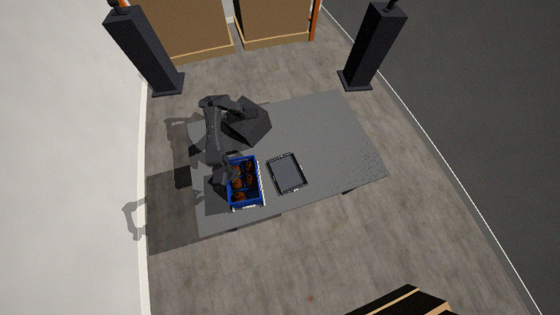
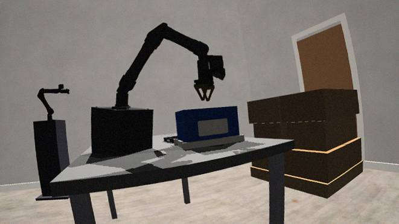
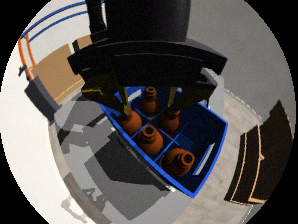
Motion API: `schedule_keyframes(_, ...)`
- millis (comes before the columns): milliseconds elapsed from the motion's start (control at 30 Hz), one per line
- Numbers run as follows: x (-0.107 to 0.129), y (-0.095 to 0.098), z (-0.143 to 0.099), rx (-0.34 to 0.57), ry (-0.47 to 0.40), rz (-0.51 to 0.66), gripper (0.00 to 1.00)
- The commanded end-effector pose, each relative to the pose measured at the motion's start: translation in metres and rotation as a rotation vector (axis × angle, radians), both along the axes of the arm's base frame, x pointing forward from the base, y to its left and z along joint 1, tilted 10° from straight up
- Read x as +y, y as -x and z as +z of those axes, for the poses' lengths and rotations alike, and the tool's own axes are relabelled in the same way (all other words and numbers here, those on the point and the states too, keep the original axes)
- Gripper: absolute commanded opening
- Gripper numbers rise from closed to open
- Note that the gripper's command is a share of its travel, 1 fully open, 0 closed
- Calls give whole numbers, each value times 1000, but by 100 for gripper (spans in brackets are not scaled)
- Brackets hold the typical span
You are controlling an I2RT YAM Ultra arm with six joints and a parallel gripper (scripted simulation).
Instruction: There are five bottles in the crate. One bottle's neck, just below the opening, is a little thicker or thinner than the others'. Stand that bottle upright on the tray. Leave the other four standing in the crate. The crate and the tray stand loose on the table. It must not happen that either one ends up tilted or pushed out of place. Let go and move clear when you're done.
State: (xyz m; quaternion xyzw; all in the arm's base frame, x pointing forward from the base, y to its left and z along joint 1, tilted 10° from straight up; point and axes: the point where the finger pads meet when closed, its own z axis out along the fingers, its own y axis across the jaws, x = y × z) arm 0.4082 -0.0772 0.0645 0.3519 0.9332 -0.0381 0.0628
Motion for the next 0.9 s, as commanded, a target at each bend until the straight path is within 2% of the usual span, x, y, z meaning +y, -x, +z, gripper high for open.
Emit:
schedule_keyframes(0,3,-10,30,-65,17,8,61)
schedule_keyframes(233,3,-10,30,-65,17,8,61)
schedule_keyframes(267,3,-10,30,-65,17,8,0)
schedule_keyframes(867,3,-10,30,-65,17,8,0)
